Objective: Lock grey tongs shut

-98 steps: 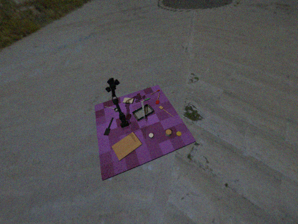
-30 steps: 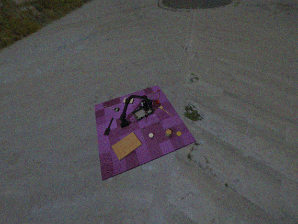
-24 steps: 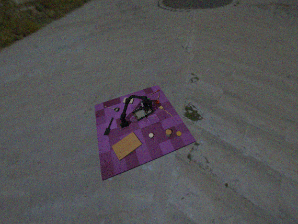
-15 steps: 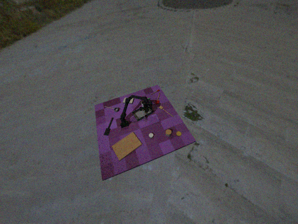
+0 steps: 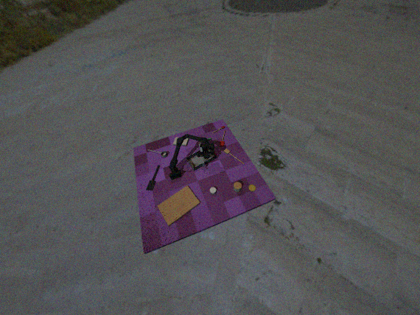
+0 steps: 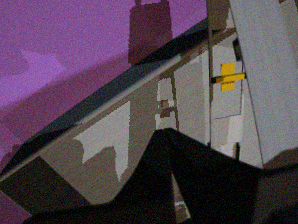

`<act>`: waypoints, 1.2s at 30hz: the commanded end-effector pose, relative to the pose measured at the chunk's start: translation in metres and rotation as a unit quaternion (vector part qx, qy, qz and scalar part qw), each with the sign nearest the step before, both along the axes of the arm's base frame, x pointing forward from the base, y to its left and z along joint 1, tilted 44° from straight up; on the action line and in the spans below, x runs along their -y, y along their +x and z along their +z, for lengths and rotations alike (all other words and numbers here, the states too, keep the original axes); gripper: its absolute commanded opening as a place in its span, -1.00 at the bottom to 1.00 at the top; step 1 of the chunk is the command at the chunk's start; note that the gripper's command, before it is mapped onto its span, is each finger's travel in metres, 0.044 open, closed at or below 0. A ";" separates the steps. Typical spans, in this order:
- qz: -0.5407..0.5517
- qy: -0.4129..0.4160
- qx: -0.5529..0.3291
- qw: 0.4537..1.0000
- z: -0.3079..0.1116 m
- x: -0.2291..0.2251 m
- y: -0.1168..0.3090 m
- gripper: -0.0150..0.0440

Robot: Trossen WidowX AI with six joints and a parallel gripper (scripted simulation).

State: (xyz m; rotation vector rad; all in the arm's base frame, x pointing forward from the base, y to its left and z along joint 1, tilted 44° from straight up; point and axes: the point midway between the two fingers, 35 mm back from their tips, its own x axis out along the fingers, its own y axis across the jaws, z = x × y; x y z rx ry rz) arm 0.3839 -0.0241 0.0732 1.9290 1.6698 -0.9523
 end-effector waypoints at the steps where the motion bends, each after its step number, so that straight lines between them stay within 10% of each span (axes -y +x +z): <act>1: -0.002 0.003 -0.002 1.000 -0.002 -0.001 -0.001 -1.00; 36: -0.002 0.003 -0.004 1.000 0.007 -0.010 -0.048 -1.00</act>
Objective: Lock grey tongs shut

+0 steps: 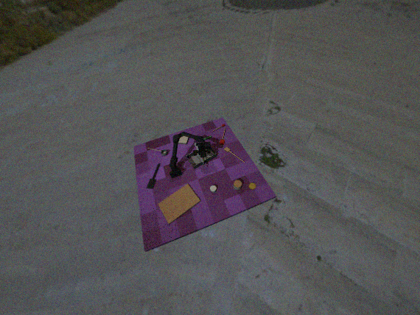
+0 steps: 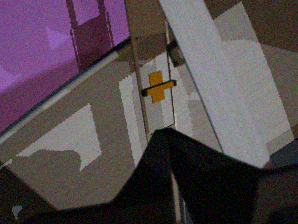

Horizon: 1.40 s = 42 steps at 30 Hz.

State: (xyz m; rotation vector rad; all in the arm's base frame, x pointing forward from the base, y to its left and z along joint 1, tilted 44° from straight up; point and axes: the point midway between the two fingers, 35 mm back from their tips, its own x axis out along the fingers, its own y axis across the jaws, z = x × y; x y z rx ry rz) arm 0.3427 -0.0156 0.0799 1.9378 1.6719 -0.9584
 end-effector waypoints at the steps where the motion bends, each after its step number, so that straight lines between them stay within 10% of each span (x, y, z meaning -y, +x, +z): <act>1: 0.001 0.001 -0.001 1.000 0.000 -0.002 -0.008 -1.00; 42: 0.000 0.002 -0.001 1.000 0.003 -0.009 -0.039 -1.00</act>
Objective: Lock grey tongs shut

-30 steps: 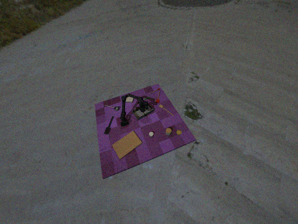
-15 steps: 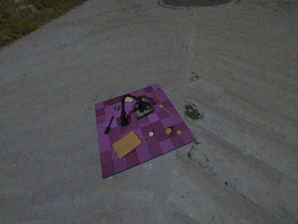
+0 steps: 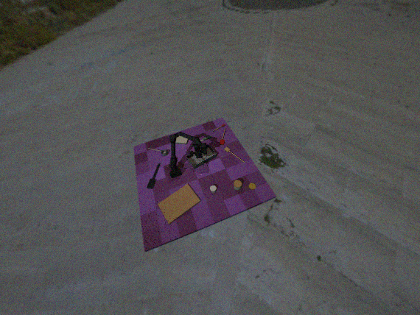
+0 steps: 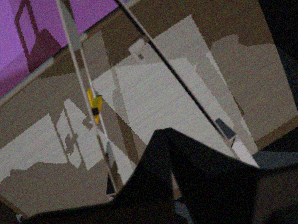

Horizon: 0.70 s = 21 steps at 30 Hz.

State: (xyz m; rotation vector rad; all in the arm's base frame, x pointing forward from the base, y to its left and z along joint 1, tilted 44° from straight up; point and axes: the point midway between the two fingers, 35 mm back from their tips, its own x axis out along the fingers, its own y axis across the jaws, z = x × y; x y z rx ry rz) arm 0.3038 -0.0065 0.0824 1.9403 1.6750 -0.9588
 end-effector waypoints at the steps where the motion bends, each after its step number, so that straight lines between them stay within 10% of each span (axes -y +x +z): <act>1: 0.000 0.000 0.000 1.000 0.000 0.000 0.000 -1.00; 9: 0.000 0.000 0.000 1.000 0.000 0.000 0.000 -1.00; 21: -0.062 -0.006 -0.016 0.998 0.070 0.068 -0.009 0.07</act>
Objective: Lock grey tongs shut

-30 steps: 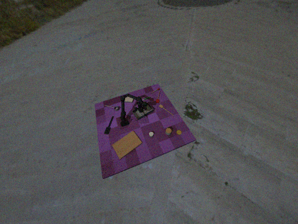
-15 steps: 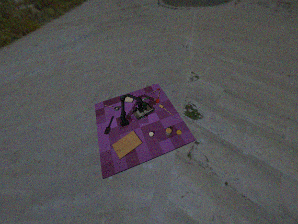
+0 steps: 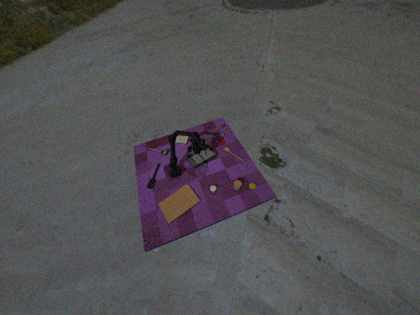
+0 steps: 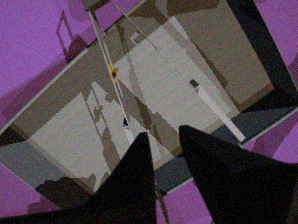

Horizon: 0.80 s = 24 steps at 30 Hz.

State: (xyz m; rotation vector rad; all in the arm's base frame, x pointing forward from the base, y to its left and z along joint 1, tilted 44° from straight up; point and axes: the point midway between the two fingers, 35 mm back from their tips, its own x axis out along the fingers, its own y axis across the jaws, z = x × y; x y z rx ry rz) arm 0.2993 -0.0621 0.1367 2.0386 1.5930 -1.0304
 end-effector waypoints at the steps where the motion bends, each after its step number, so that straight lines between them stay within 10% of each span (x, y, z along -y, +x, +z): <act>1: -0.009 -0.003 -0.004 1.000 0.015 0.013 -0.004 0.16; 11: -0.006 -0.003 0.003 1.000 0.006 0.007 -0.001 1.00; 24: 0.160 -0.007 0.112 0.981 -0.019 -0.017 0.007 1.00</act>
